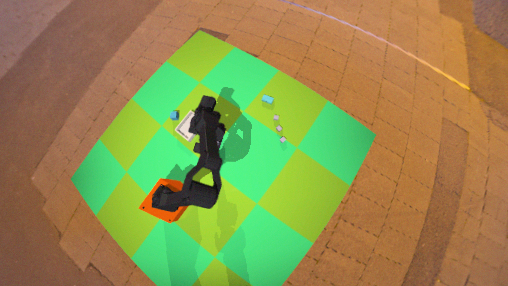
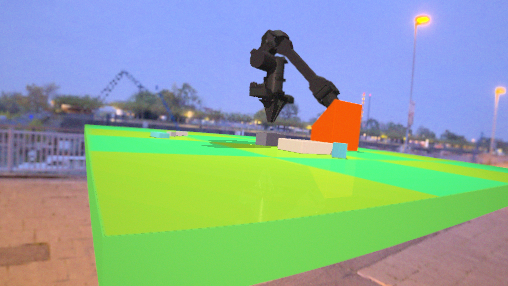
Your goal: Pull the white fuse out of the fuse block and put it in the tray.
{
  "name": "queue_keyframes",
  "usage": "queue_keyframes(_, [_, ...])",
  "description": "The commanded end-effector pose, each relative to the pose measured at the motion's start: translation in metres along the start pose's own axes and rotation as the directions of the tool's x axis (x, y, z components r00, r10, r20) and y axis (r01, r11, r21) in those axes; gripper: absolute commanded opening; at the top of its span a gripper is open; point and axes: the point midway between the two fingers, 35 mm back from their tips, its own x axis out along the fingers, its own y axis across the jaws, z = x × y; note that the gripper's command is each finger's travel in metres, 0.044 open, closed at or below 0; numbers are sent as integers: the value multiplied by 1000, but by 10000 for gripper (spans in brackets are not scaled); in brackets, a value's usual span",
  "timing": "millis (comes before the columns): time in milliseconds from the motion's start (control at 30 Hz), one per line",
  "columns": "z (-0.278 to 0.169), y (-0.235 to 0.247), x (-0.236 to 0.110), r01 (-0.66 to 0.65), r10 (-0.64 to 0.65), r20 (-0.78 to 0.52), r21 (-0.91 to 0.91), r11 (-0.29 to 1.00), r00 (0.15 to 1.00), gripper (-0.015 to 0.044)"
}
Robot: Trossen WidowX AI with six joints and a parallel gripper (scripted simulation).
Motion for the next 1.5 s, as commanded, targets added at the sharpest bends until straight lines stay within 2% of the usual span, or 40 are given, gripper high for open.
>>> queue_keyframes(0, [4,-3,2,7,-7,7,15,1000,1000,74])
queue_keyframes(1000, [7,-3,31,7,-7,9,15,1000,1000,74])
queue_keyframes(1467, [7,-3,32,7,-7,9,15,1000,1000,74])
